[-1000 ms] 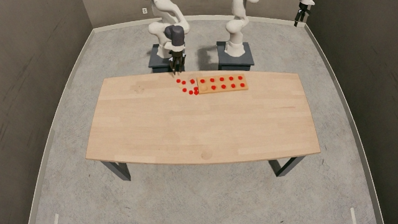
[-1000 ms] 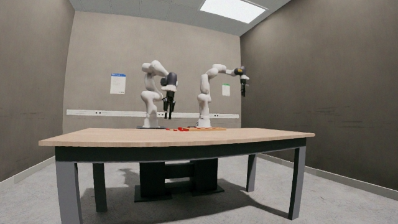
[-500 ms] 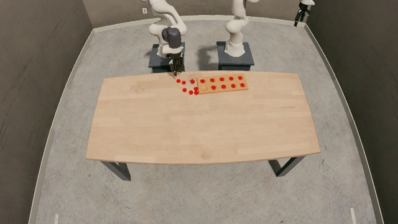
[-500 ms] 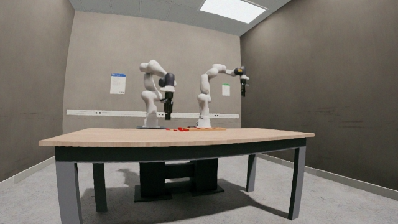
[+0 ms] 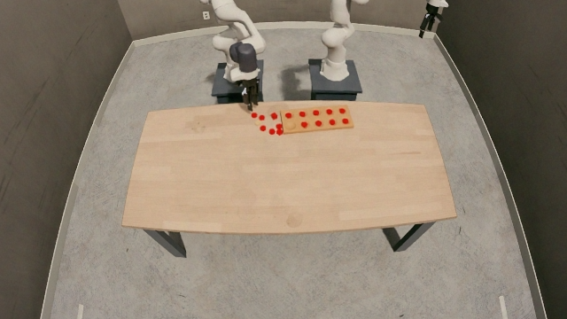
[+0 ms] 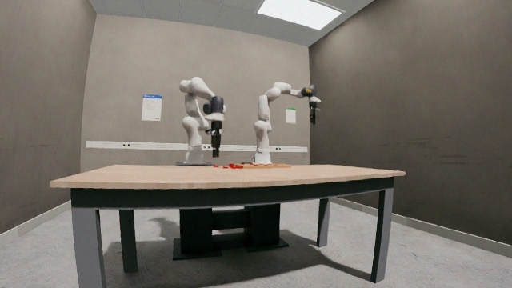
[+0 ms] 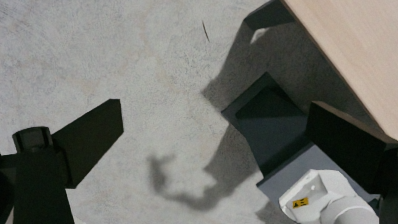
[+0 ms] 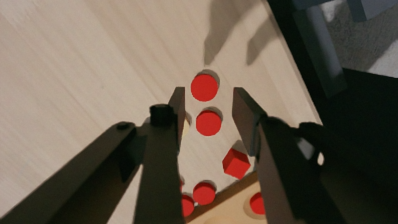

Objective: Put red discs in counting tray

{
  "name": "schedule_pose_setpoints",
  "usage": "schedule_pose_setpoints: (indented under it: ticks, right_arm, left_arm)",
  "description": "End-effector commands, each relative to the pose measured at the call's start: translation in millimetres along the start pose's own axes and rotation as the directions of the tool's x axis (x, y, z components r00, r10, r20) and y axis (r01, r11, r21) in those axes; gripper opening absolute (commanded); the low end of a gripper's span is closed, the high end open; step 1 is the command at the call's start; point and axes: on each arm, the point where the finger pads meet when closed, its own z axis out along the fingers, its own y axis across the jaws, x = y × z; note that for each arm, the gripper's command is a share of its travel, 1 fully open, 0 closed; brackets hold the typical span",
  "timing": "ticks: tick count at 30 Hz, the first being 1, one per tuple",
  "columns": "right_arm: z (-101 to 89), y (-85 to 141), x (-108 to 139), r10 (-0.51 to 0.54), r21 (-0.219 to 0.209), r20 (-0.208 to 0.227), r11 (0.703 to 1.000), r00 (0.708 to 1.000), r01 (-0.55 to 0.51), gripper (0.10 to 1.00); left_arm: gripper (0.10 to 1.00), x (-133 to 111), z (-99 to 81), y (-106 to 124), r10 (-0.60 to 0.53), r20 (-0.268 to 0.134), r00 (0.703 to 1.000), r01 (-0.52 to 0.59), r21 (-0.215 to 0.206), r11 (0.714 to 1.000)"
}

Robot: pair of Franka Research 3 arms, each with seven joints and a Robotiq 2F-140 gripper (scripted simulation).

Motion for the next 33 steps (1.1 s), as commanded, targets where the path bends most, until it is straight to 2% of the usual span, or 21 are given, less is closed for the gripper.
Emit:
schedule_pose_setpoints:
  ticks: [1, 33]
  right_arm:
    - [5.0, -2, -2, -0.048, 0.005, 0.009, 0.999, 0.999, 0.048, 0.351]
    - [47.7, -3, -2, -0.047, 0.006, 0.007, 0.999, 0.999, 0.047, 0.351]
  left_arm:
    - [1.000, -1, 0.4, -1, -0.008, 0.004, 1.000, 0.008, 0.000, 1.000]
    - [1.000, -1, 0.4, -1, -0.008, 0.004, 1.000, 0.008, 0.000, 1.000]
